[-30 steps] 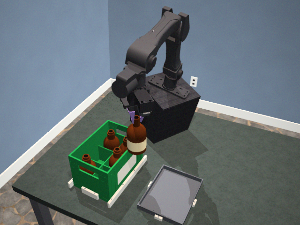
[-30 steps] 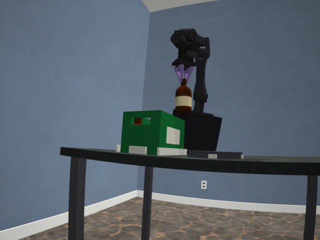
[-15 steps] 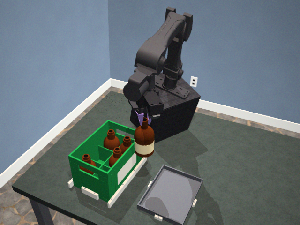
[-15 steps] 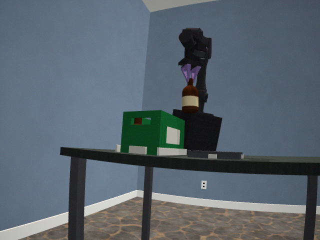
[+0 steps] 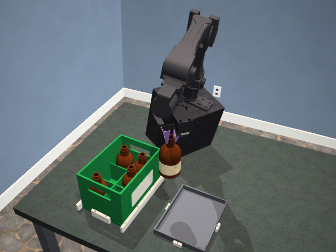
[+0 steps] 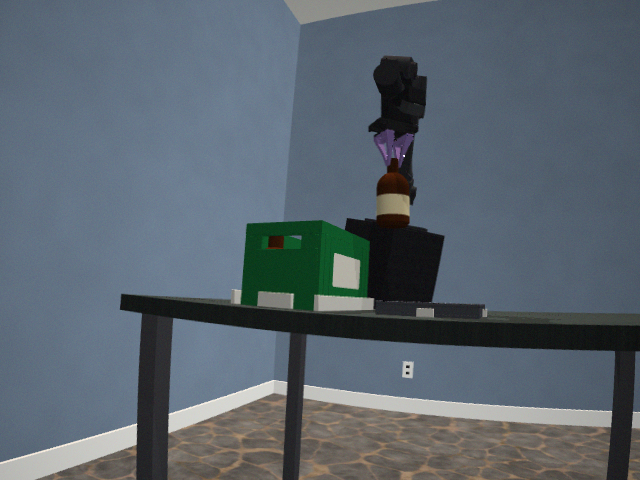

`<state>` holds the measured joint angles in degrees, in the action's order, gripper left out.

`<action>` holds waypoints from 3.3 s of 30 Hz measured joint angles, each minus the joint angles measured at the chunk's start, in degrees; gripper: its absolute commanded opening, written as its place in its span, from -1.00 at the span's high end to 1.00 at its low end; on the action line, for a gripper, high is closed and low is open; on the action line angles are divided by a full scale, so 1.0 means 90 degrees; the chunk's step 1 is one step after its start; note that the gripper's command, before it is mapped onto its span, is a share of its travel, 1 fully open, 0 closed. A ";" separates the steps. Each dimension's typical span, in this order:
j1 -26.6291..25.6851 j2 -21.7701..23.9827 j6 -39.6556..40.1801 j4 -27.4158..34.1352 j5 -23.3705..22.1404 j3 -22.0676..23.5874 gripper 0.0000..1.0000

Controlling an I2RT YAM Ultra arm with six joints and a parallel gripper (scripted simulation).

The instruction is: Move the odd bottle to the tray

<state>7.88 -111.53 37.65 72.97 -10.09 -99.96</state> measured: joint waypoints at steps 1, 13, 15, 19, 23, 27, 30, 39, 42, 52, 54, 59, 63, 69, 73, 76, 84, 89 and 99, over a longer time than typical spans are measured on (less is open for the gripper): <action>0.0041 0.0000 -0.0036 0.0000 0.0002 0.0000 1.00; 0.0355 -0.0002 -0.0406 0.0029 0.0070 -0.0049 1.00; 0.0440 -0.0002 -0.0469 0.0039 0.0070 -0.0114 1.00; 0.0585 -0.0002 -0.0597 0.0044 0.0075 -0.0221 1.00; 0.0675 -0.0002 -0.0699 0.0058 0.0080 -0.0287 1.00; 0.0712 -0.0056 -0.0801 0.0080 0.0136 -0.0345 1.00; 0.0814 -0.0068 -0.0879 0.0114 0.0136 -0.0386 1.00; 0.1052 -0.0143 -0.1100 0.0163 0.0143 -0.0561 1.00; 0.1059 -0.0151 -0.1156 0.0182 0.0165 -0.0590 1.00; 0.1285 -0.0245 -0.1350 0.0248 0.0187 -0.0772 1.00; 0.1302 -0.0260 -0.1389 0.0253 0.0199 -0.0801 1.00; 0.1350 -0.0270 -0.1455 0.0284 0.0214 -0.0855 1.00; 0.1409 -0.0313 -0.1508 0.0296 0.0221 -0.0906 1.00; 0.1460 -0.0345 -0.1579 0.0335 0.0228 -0.0986 1.00; 0.1513 -0.0350 -0.1615 0.0347 0.0240 -0.1010 1.00; 0.1515 -0.0359 -0.1634 0.0359 0.0238 -0.1037 1.00; 0.1557 -0.0384 -0.1685 0.0386 0.0248 -0.1088 1.00; 0.1559 -0.0393 -0.1707 0.0391 0.0248 -0.1100 1.00; 0.1576 -0.0396 -0.1727 0.0396 0.0248 -0.1103 1.00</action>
<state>22.06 -115.09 22.11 76.53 -7.86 -109.89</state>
